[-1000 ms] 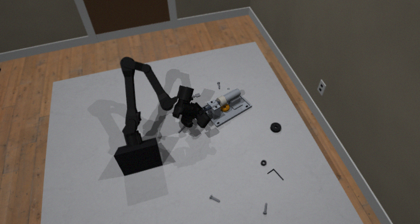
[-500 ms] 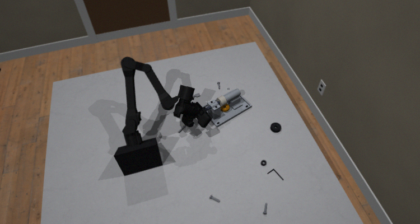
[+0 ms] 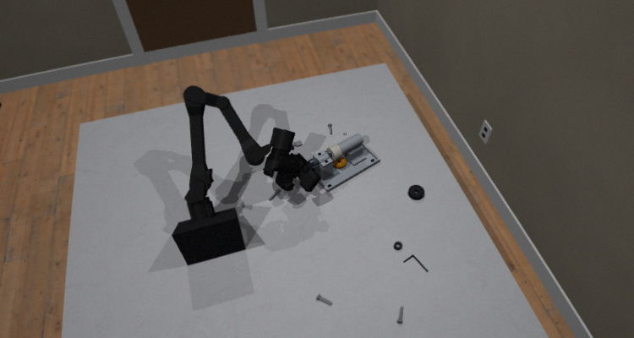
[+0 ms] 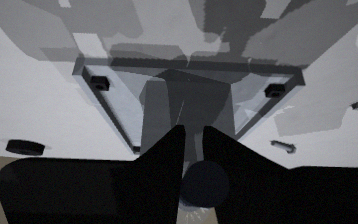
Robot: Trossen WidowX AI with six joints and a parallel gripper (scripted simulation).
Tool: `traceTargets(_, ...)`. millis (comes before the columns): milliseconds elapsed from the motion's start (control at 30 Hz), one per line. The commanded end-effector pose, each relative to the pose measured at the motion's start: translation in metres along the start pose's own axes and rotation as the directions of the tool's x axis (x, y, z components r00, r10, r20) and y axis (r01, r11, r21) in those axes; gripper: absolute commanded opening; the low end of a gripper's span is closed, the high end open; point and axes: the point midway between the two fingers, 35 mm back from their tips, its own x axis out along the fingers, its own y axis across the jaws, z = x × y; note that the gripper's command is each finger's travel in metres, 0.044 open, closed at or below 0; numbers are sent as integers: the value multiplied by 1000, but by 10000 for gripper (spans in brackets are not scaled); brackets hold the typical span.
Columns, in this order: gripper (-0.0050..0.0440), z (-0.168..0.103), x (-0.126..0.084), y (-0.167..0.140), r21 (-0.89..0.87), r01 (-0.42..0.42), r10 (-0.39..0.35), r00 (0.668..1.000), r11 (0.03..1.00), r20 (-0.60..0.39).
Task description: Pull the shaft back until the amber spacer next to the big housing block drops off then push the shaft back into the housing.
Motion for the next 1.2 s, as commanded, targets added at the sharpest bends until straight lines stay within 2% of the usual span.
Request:
traceTargets(0, -50, -13, 1, -2, -13, 2, -2, 1000, 1000, -26)
traceTargets(1167, -50, -22, 9, -2, -13, 1, -2, 1000, 1000, -26)
